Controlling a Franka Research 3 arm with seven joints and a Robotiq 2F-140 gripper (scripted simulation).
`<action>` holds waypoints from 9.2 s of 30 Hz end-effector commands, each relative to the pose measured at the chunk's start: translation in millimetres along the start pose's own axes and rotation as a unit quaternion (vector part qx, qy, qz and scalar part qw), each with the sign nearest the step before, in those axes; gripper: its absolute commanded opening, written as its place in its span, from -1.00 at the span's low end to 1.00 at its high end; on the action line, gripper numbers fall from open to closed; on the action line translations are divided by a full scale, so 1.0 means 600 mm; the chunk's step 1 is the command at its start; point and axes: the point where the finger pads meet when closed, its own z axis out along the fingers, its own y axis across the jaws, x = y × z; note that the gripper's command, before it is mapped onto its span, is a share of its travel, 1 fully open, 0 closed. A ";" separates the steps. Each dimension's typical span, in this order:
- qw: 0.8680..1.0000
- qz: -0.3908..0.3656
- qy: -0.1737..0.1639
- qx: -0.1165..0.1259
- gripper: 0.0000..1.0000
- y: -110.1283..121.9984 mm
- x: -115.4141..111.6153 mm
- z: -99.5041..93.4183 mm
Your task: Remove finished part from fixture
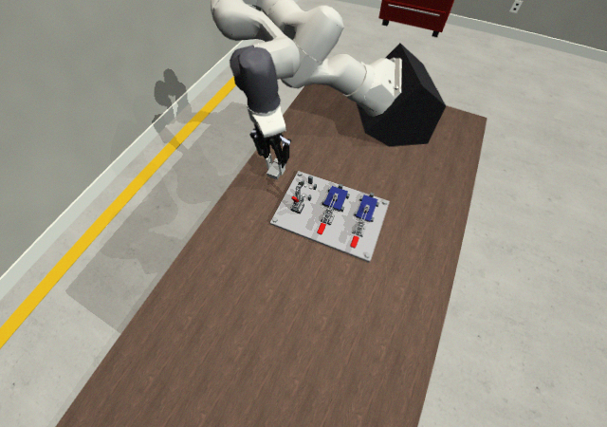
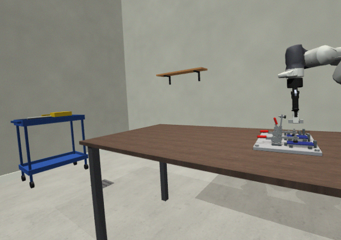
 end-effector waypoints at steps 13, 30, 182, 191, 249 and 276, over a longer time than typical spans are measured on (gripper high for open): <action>1.000 0.000 -0.009 -0.002 -1.00 0.001 0.007 0.072; 1.000 0.000 -0.009 -0.003 -1.00 0.001 0.008 0.099; 1.000 0.003 0.005 -0.001 -1.00 -0.002 0.011 0.099; 1.000 0.003 0.005 -0.001 -1.00 -0.002 0.011 0.099; 1.000 0.003 0.005 -0.001 -1.00 -0.004 0.009 0.110; 1.000 0.002 0.005 -0.001 -1.00 -0.004 0.009 0.110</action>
